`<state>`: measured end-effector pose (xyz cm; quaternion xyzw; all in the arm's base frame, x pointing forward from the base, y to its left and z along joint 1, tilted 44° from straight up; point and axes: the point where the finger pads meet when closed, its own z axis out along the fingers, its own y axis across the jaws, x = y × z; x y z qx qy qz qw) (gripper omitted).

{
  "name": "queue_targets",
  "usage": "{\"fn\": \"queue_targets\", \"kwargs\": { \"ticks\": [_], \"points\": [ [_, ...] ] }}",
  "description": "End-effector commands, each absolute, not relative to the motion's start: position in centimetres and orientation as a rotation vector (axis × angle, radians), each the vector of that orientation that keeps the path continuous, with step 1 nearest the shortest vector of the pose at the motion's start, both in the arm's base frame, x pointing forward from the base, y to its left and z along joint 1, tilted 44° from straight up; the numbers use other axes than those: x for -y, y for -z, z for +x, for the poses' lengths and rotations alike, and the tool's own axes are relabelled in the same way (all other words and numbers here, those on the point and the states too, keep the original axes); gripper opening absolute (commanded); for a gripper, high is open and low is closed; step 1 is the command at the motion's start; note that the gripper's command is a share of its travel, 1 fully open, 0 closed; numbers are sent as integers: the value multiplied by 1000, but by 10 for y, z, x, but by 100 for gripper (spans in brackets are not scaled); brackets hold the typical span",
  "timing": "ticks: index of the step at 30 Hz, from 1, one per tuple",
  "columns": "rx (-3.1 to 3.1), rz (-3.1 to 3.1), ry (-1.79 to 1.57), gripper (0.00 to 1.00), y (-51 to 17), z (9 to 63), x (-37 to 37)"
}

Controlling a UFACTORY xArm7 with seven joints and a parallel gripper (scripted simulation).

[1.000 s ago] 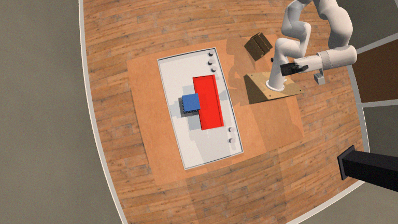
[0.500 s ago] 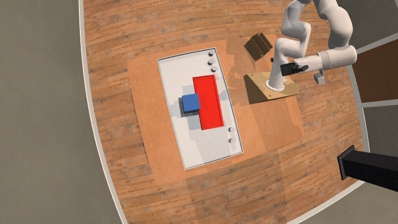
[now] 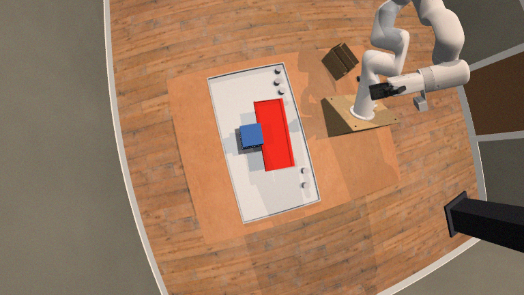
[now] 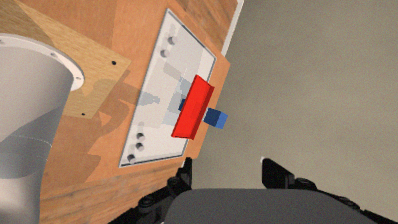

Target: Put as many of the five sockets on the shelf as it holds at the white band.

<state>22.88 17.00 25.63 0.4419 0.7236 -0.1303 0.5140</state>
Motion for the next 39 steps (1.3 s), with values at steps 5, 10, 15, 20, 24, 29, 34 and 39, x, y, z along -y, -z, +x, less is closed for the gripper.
{"fn": "queue_targets", "kwargs": {
  "ticks": [5,10,15,20,24,29,34,39],
  "points": [
    [-1759,1168,370,100,-236,246,-161],
    [-1766,1349,467,100,-200,269,-140],
    [-1730,1590,592,100,-153,292,-106],
    [-1649,1821,710,100,-109,305,-68],
    [-1605,1910,756,100,-91,307,-52],
    [-1532,2030,820,100,-67,308,-29],
    [-1532,2030,820,100,-67,308,-29],
    [-1532,2029,820,61,-69,308,-25]
  ]
}}
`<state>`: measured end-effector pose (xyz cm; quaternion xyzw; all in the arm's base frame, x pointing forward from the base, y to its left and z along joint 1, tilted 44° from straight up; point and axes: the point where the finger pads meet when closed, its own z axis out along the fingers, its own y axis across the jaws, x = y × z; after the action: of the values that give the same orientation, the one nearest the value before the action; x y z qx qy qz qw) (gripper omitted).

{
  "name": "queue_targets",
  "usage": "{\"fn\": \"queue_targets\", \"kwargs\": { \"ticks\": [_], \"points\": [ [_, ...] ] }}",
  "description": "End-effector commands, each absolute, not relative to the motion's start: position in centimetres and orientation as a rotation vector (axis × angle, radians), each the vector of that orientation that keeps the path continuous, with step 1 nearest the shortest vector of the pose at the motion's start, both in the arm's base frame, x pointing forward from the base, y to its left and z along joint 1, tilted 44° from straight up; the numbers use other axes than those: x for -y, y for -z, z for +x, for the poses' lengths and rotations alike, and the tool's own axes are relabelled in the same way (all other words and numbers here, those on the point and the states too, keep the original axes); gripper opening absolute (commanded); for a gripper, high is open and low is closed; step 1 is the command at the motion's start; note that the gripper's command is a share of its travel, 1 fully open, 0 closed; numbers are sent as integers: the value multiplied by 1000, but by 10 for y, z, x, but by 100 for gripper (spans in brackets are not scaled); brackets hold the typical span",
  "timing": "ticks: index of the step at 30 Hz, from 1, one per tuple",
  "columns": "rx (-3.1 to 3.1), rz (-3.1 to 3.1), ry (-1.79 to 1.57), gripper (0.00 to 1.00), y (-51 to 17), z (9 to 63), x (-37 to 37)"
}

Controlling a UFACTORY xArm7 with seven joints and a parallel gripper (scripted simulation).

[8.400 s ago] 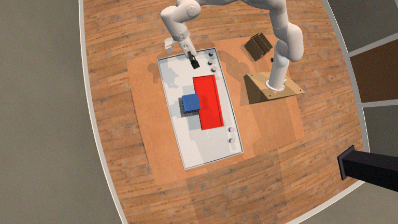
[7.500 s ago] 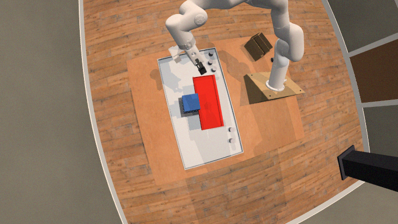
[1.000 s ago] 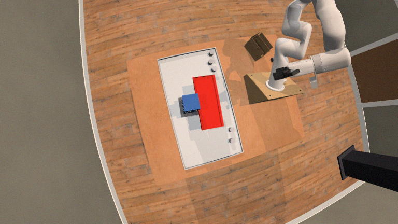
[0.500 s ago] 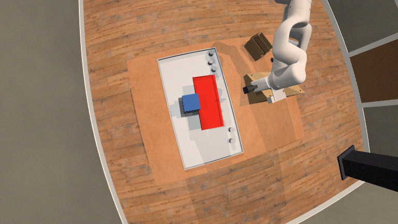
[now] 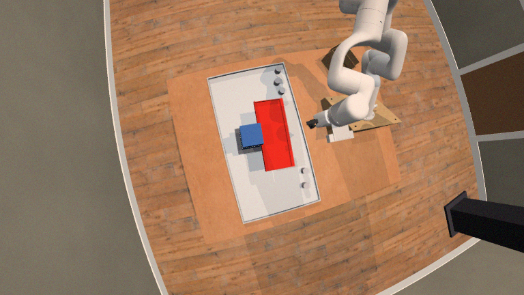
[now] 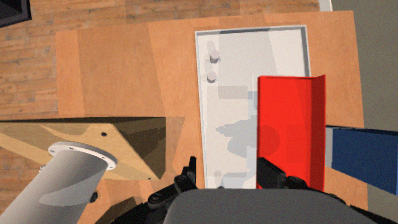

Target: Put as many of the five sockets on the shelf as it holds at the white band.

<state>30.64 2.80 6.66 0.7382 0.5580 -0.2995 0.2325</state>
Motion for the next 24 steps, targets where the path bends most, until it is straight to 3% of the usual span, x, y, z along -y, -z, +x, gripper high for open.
{"fn": "queue_targets", "kwargs": {
  "ticks": [1,13,24],
  "points": [
    [-1531,2027,819,61,-74,309,-19],
    [-1517,2011,821,61,-139,297,70],
    [-1522,2022,825,61,-185,254,140]
  ]
}}
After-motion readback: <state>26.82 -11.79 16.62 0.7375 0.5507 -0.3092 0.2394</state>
